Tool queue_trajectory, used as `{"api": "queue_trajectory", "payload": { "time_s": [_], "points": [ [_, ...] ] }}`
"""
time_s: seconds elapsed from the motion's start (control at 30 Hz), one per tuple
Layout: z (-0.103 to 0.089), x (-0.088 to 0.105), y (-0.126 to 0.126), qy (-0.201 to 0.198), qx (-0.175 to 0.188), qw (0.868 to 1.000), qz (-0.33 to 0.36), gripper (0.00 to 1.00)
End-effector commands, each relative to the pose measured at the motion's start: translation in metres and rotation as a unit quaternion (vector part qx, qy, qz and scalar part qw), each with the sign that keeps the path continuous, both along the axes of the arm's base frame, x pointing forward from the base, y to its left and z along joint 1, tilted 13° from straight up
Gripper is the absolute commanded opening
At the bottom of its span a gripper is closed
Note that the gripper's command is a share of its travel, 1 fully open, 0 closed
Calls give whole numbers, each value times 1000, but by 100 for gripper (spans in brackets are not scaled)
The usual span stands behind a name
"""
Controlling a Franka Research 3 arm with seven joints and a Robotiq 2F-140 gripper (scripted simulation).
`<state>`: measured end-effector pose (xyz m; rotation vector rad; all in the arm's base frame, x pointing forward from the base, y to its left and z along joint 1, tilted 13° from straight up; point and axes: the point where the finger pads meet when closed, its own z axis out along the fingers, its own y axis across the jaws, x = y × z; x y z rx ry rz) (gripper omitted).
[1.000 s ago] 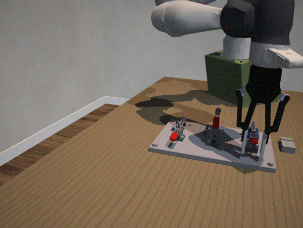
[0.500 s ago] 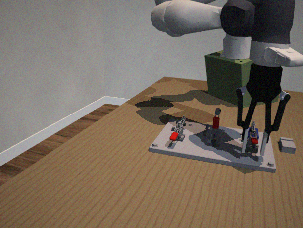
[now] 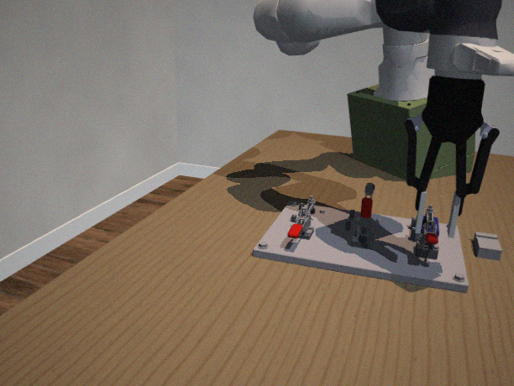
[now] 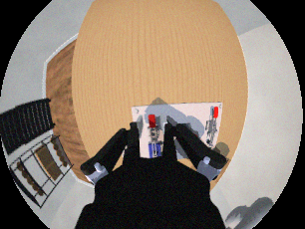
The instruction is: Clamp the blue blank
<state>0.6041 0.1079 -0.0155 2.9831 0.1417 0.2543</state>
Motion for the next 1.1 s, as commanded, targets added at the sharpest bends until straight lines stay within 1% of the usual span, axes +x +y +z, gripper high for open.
{"api": "queue_trajectory", "payload": {
  "time_s": [0.0,0.23,0.27,1.07],
  "points": [
    [0,-3,-1,3,-2,1000,-4,28],
    [0,-3,-1,3,-2,1000,-4,28],
    [0,-3,-1,3,-2,1000,-4,0],
    [0,-3,-1,3,-2,1000,-4,0]
  ]
}}
